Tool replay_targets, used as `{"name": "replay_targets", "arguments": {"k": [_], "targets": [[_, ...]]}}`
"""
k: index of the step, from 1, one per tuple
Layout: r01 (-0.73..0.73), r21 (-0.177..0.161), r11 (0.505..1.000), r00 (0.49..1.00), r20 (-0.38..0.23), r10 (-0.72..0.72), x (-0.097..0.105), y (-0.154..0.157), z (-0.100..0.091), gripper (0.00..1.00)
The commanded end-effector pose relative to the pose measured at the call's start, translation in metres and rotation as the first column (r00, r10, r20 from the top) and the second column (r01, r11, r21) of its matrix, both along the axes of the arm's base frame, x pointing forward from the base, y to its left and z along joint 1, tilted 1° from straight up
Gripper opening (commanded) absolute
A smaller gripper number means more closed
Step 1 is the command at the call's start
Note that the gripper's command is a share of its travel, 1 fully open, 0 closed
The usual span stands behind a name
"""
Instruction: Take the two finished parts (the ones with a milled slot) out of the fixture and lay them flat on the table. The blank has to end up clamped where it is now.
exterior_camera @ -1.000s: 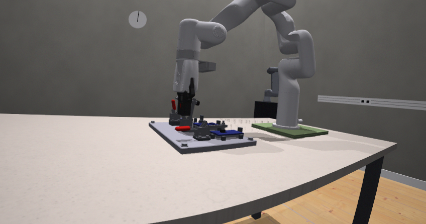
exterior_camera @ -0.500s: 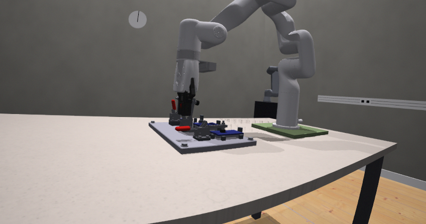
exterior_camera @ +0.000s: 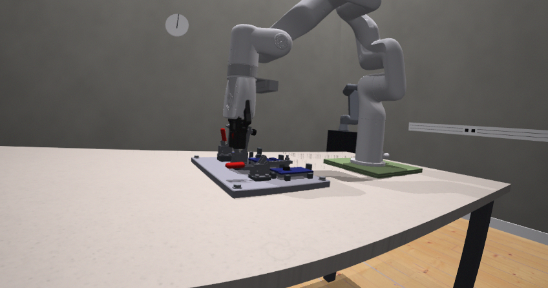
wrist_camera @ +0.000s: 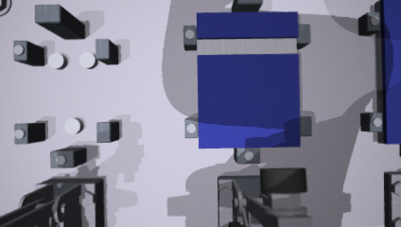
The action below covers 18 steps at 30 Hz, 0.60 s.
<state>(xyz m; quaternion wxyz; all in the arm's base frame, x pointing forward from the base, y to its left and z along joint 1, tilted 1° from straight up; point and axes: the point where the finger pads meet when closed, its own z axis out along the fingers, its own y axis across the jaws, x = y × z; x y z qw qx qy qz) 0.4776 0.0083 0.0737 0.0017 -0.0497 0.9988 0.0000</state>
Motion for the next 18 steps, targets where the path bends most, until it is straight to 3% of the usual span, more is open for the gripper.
{"name": "replay_targets", "arguments": {"k": [1, 18], "targets": [[0.000, 0.000, 1.000, 1.000, 0.000, 0.000, 0.0000, -0.0001, 0.0002, 0.00], [0.000, 0.000, 1.000, 1.000, 0.000, 0.000, -0.0043, -0.0005, 0.0001, 0.00]]}}
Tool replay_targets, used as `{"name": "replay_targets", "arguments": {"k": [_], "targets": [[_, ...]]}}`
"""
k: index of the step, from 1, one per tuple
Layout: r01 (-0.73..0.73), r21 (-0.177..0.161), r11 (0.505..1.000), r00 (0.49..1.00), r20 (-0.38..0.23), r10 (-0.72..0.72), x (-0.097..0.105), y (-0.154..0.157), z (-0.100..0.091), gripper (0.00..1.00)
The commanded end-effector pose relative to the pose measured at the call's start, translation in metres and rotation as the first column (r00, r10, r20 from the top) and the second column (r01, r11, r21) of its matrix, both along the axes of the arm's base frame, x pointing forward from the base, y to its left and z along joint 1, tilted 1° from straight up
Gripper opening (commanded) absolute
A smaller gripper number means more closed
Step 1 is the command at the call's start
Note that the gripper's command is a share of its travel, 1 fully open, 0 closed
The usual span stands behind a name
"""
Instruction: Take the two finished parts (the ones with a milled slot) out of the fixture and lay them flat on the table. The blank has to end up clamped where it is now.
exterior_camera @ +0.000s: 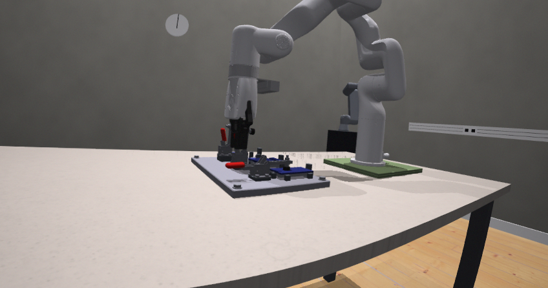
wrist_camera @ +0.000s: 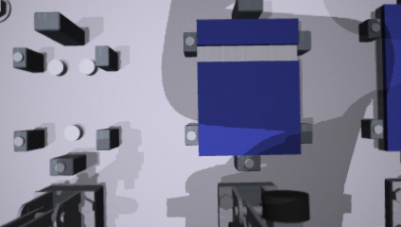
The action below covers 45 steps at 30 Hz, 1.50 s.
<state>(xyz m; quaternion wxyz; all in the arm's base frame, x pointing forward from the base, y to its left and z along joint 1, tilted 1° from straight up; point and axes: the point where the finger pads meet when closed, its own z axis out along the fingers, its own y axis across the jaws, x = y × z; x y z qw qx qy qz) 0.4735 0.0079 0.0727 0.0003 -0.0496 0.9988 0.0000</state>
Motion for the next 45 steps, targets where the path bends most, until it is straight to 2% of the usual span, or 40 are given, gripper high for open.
{"name": "replay_targets", "arguments": {"k": [1, 21, 22, 45], "targets": [[0.000, 0.000, 1.000, 1.000, 0.003, 0.000, -0.0002, -0.0001, 0.0011, 0.00], [0.000, 0.000, 1.000, 1.000, 0.004, 0.000, -0.0002, -0.0001, 0.0016, 0.00], [0.000, 0.000, 1.000, 1.000, 0.003, 0.000, -0.0005, -0.0001, 0.0010, 0.48], [0.000, 0.000, 1.000, 1.000, 0.005, 0.000, 0.0000, -0.0001, 0.0016, 0.48]]}}
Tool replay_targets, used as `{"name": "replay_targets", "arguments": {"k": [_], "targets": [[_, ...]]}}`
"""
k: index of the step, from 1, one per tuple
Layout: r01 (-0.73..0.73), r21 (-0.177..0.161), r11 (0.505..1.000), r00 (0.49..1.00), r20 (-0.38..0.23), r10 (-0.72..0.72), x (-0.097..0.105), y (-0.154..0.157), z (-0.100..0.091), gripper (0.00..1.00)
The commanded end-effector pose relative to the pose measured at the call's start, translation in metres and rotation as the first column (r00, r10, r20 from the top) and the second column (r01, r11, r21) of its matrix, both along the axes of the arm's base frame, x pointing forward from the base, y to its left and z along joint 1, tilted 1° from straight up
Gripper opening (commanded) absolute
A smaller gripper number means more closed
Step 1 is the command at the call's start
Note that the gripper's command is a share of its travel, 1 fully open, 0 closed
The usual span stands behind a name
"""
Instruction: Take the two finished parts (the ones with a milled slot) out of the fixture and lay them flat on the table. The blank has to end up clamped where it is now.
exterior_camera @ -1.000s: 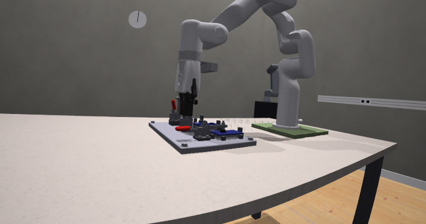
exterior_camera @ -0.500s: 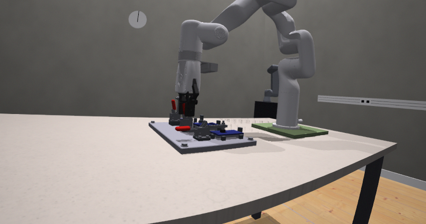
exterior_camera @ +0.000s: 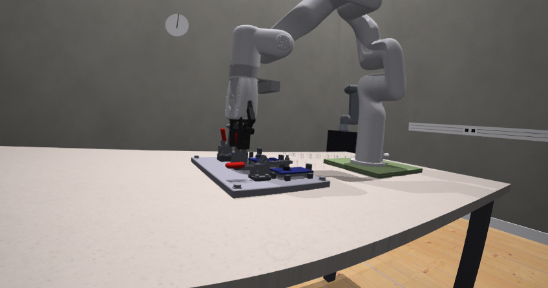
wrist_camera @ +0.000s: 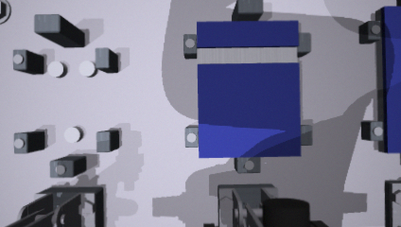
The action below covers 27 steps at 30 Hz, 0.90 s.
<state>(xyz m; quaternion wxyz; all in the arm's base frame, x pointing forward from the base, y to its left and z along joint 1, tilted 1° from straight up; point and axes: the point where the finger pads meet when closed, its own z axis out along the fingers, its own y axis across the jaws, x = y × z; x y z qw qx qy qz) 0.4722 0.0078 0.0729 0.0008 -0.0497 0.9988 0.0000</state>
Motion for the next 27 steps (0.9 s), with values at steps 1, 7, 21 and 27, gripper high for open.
{"name": "replay_targets", "arguments": {"k": [1, 7, 21, 27], "targets": [[0.000, 0.000, 1.000, 1.000, 0.003, 0.000, 0.001, 0.000, 0.001, 0.48], [0.000, 0.000, 1.000, 1.000, 0.003, 0.000, 0.001, 0.000, 0.001, 0.48], [0.000, 0.000, 1.000, 1.000, 0.003, 0.000, 0.001, 0.000, 0.017, 0.48], [0.000, 0.000, 1.000, 1.000, 0.003, 0.000, 0.001, 0.000, 0.029, 0.48]]}}
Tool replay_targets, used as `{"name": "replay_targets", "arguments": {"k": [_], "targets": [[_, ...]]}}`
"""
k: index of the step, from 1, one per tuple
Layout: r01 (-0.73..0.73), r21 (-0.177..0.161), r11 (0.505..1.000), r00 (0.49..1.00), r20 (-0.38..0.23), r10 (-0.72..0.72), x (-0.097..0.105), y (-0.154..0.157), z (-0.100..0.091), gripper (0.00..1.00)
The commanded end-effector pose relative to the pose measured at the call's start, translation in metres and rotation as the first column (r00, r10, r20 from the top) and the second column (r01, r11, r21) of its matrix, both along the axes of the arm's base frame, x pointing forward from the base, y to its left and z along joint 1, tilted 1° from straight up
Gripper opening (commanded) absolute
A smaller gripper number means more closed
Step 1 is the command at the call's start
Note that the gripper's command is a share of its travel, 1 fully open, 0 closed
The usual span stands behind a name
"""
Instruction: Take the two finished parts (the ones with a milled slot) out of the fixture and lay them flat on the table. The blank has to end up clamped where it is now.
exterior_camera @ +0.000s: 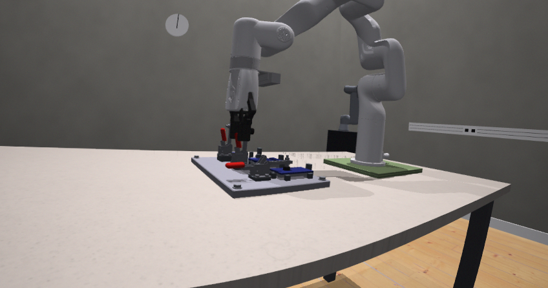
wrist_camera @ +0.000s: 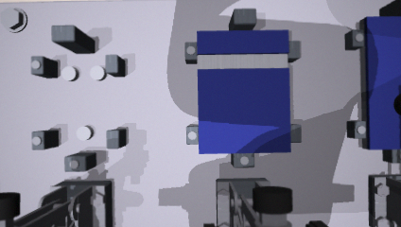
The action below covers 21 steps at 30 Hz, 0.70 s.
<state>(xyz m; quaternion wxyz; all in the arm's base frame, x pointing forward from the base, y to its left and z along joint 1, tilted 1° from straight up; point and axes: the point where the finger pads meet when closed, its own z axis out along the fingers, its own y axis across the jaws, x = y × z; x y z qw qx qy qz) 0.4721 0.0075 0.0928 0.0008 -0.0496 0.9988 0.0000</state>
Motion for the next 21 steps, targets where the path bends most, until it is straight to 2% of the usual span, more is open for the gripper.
{"name": "replay_targets", "arguments": {"k": [1, 9, 21], "targets": [[0.000, 0.000, 1.000, 1.000, 0.003, 0.000, 0.001, 0.000, 0.013, 0.48], [0.000, 0.000, 1.000, 1.000, 0.003, 0.000, 0.001, 0.000, 0.029, 0.48], [0.000, 0.000, 1.000, 1.000, 0.003, 0.000, 0.001, 0.000, 0.031, 0.48]]}}
